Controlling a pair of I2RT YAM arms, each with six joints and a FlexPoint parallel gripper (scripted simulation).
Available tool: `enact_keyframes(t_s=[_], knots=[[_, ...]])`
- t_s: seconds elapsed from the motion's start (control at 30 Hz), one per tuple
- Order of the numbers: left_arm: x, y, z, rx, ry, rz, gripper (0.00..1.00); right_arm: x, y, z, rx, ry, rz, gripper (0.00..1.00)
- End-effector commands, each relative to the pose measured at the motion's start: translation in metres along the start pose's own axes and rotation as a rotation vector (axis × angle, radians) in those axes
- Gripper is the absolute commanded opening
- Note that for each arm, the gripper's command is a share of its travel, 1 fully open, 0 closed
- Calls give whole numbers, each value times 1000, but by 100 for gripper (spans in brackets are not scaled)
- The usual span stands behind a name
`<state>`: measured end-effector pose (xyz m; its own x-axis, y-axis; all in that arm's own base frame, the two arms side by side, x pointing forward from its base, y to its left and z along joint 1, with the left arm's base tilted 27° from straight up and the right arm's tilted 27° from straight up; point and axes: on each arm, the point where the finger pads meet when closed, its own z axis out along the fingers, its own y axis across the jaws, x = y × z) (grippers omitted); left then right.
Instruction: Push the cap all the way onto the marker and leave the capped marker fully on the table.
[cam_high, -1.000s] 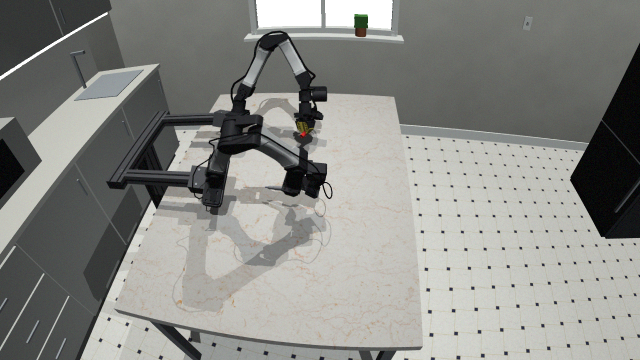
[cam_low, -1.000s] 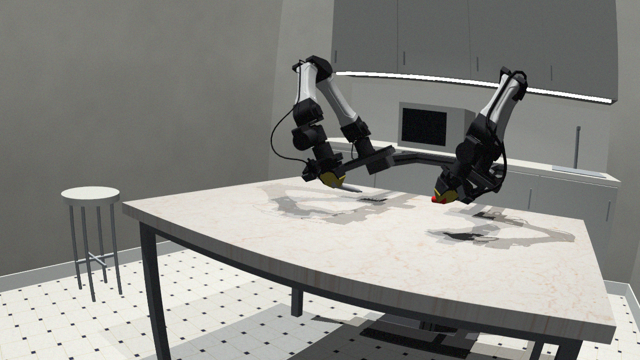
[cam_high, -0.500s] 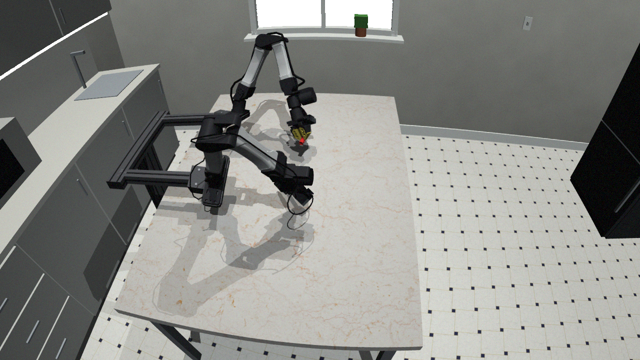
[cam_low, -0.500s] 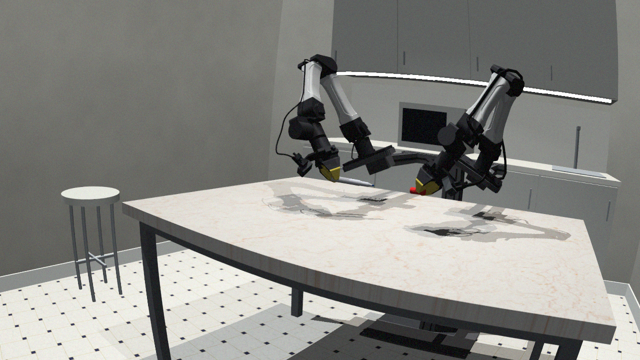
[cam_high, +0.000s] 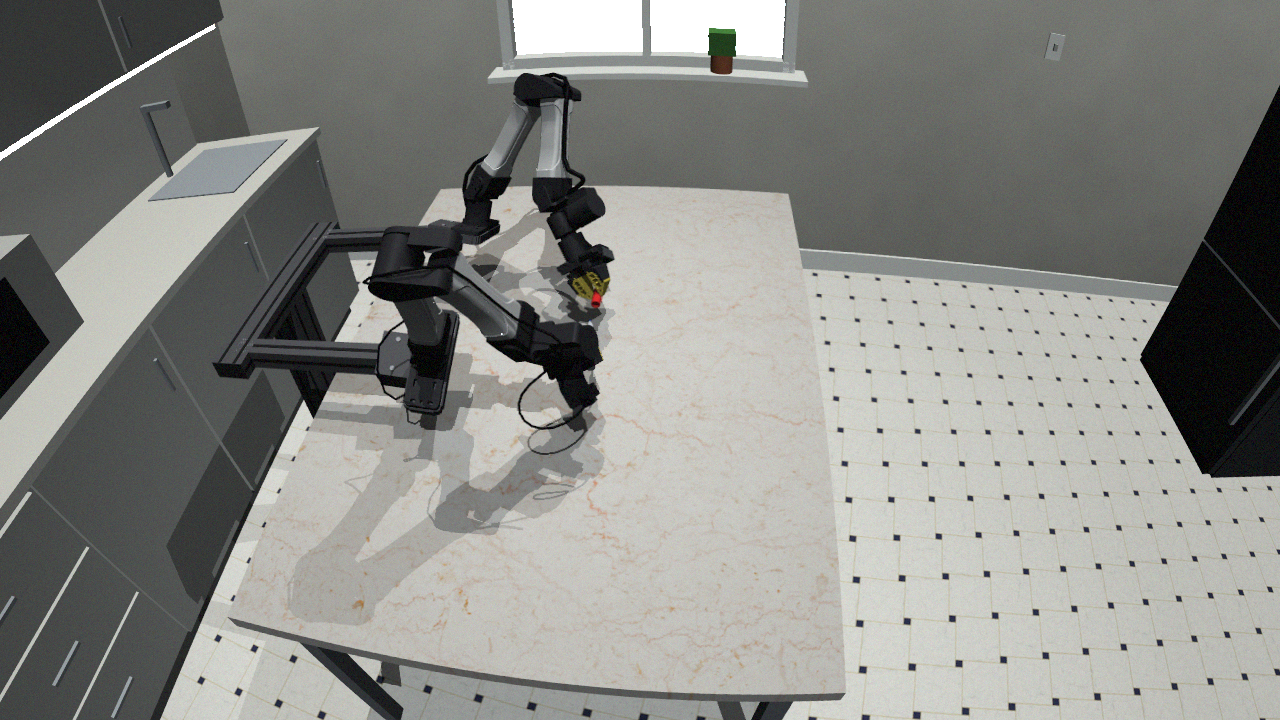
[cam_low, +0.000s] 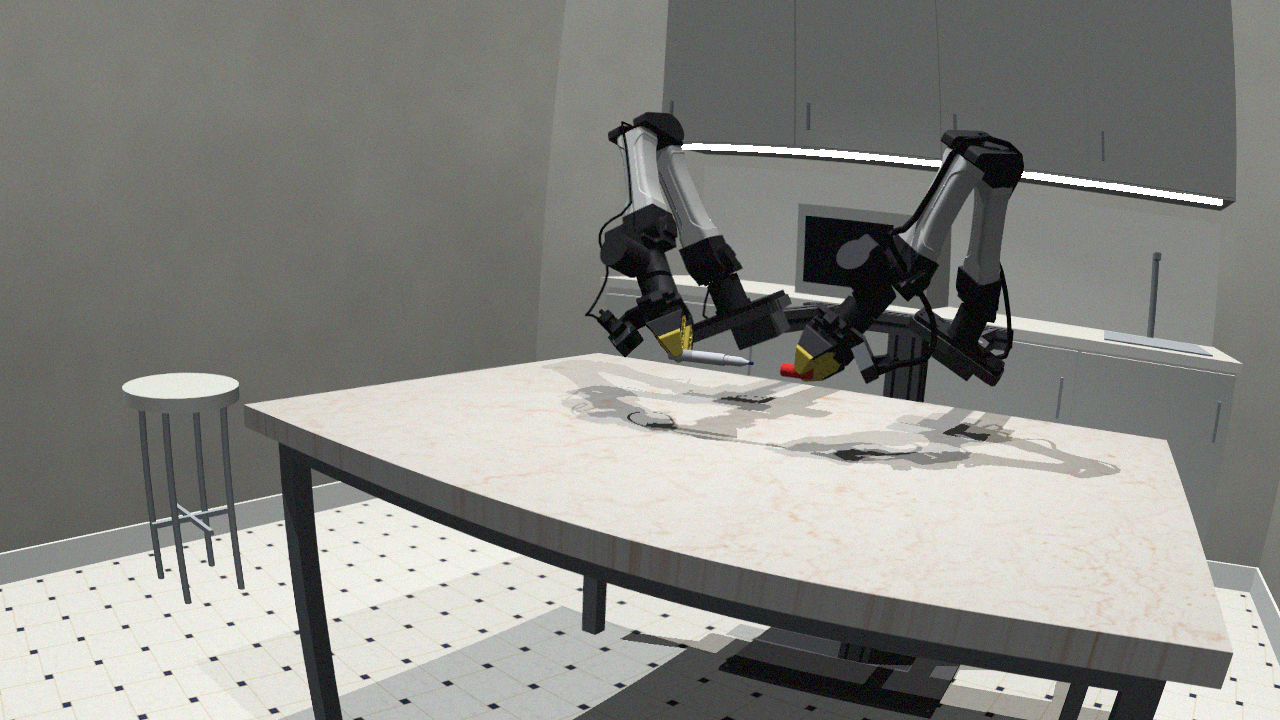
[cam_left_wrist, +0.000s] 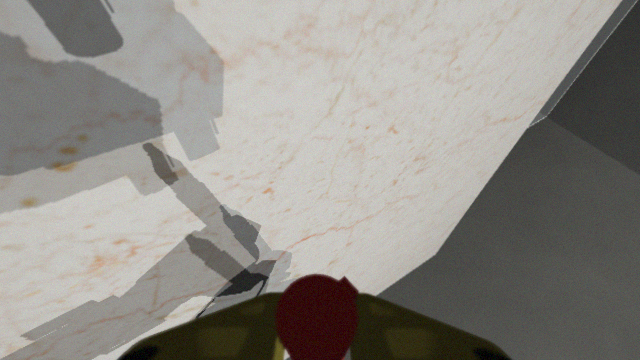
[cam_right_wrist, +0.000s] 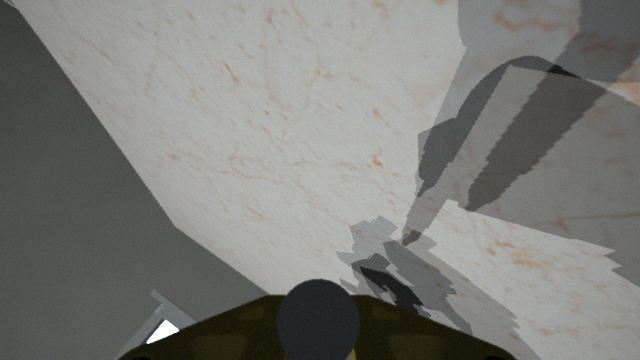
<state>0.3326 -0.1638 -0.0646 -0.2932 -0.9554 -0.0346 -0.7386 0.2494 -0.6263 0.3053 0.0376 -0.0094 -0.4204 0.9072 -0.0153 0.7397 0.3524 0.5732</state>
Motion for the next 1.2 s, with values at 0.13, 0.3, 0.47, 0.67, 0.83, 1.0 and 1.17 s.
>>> enact_keyframes(t_s=[0.13,0.3,0.47,0.67,0.83,1.0,1.17], knots=[[5,-11,3,72,-27,-20,7,-2,15,-1,-69,-42,14,6],[2,-14,2,79,-31,-28,7,-3,18,-1,-75,-43,12,6],[2,-14,2,79,-31,-28,7,-12,27,-1,-88,-67,31,6],[2,-14,2,79,-31,-28,7,-7,29,5,-103,-87,55,6],[2,-14,2,79,-31,-28,7,16,24,17,-95,-78,59,6],[2,-14,2,79,-31,-28,7,31,16,23,-61,-39,28,6],[2,-14,2,79,-31,-28,7,30,22,21,-79,-44,27,6]])
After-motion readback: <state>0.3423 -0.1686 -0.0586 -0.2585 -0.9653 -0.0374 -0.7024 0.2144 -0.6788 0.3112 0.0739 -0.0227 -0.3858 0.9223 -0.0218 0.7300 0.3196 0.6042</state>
